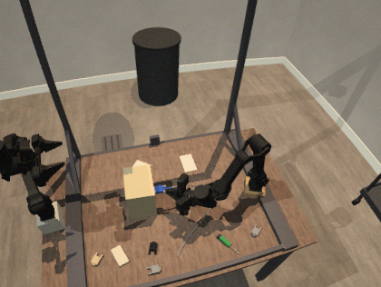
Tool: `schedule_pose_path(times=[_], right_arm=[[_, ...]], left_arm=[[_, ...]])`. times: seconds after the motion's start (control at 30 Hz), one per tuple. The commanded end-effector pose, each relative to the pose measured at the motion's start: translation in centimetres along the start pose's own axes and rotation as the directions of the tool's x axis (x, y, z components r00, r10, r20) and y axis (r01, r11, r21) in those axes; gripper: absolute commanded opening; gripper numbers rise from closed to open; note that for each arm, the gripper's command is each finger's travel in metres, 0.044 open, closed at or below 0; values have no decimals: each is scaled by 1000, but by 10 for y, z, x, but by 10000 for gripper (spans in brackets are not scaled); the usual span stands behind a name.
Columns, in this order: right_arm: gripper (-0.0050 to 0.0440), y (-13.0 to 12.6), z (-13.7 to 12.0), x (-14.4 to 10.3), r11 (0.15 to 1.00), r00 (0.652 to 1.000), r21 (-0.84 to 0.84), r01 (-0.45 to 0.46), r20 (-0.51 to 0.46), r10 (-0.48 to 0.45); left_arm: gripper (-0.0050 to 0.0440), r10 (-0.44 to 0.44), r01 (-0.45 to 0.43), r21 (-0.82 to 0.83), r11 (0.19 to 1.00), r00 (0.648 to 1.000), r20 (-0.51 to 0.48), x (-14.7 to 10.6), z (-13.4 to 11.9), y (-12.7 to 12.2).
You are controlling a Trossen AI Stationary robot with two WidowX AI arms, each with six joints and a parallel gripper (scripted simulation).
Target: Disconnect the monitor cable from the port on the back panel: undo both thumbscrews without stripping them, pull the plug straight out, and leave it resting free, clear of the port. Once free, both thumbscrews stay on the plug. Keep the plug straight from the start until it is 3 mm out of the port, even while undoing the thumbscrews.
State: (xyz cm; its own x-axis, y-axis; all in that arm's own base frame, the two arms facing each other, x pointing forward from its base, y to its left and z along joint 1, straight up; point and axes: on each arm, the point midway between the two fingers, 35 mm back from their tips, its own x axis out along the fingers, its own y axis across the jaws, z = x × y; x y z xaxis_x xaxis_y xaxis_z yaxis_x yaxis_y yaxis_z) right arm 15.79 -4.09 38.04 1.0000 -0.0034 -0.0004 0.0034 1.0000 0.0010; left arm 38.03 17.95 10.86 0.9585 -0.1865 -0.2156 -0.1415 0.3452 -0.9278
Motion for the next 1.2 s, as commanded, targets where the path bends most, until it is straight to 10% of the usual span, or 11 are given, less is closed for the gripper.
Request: schedule_pose_path(times=[0.0,1.17], right_arm=[[440,1,3,0,1000,1000,-7,-3,2,3],[440,1,3,0,1000,1000,-7,-3,2,3]], left_arm=[[0,-26,26,1,1000,1000,11,0,5,-7],[0,-188,189,-231,954,982,30,0,4,-1]])
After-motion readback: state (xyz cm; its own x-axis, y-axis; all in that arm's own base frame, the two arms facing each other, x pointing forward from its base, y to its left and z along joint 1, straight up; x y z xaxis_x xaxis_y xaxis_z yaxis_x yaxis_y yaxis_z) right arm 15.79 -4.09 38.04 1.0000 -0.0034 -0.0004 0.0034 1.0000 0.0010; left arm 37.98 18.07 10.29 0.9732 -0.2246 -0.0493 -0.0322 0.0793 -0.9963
